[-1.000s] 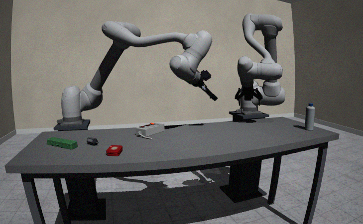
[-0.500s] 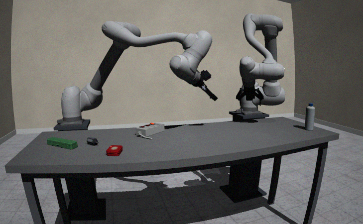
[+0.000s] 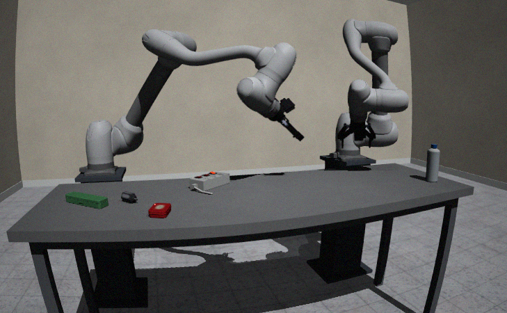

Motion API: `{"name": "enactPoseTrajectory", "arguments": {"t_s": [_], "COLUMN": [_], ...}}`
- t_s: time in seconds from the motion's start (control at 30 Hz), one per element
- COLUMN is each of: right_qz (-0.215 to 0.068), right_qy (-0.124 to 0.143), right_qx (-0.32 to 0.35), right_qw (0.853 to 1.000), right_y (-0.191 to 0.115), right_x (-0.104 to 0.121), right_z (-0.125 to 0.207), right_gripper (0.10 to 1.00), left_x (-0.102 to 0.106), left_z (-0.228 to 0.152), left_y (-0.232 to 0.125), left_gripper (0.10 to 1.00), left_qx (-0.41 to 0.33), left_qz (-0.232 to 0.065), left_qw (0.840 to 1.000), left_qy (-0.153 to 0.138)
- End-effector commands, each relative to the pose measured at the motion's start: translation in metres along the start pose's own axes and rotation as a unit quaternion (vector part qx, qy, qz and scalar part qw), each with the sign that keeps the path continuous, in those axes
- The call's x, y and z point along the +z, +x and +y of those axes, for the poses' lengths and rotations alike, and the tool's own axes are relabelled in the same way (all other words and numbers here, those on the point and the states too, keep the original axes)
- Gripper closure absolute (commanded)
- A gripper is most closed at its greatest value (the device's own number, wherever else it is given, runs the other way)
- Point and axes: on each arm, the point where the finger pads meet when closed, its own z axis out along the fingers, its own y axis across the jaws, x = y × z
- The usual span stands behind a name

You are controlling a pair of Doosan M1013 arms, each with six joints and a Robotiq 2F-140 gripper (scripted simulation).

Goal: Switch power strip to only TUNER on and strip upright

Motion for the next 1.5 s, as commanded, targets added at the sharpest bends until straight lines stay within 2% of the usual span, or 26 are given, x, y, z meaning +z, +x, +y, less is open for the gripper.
{"name": "enactPoseTrajectory", "arguments": {"t_s": [0.0, 0.3, 0.37, 0.47, 0.67, 0.87, 0.93, 1.17, 1.43, 1.47], "right_qz": [0.0, 0.0, 0.0, 0.0, 0.0, 0.0, 0.0, 0.0, 0.0, 0.0], "right_qy": [0.0, 0.0, 0.0, 0.0, 0.0, 0.0, 0.0, 0.0, 0.0, 0.0], "right_qx": [-0.001, -0.001, -0.001, -0.001, -0.001, -0.001, -0.001, -0.001, -0.001, -0.001], "right_qw": [1.0, 1.0, 1.0, 1.0, 1.0, 1.0, 1.0, 1.0, 1.0, 1.0], "right_y": [0.001, 0.001, 0.001, 0.001, 0.001, 0.001, 0.001, 0.001, 0.001, 0.001], "right_x": [-0.001, -0.001, -0.001, -0.001, -0.001, -0.001, -0.001, -0.001, -0.001, -0.001], "right_z": [-0.001, -0.001, -0.001, -0.001, -0.001, -0.001, -0.001, -0.001, -0.001, -0.001], "right_gripper": [0.098, 0.098, 0.098, 0.098, 0.098, 0.098, 0.098, 0.098, 0.098, 0.098], "left_x": [0.001, 0.011, 0.011, 0.017, 0.033, 0.056, 0.056, 0.092, 0.14, 0.14], "left_z": [-0.019, -0.073, -0.073, -0.094, -0.138, -0.183, -0.183, -0.231, -0.271, -0.271], "left_y": [-0.001, -0.008, -0.008, -0.012, -0.026, -0.047, -0.047, -0.08, -0.126, -0.126], "left_gripper": [0.098, 0.098, 0.098, 0.098, 0.098, 0.098, 0.098, 0.098, 0.098, 0.098], "left_qx": [-0.021, -0.081, -0.081, -0.105, -0.158, -0.216, -0.216, -0.286, -0.362, -0.362], "left_qz": [-0.001, -0.004, -0.004, -0.005, -0.008, -0.011, -0.011, -0.015, -0.019, -0.019], "left_qw": [1.0, 0.993, 0.993, 0.989, 0.975, 0.952, 0.952, 0.915, 0.859, 0.859], "left_qy": [-0.021, -0.081, -0.081, -0.105, -0.158, -0.216, -0.216, -0.286, -0.362, -0.362]}}
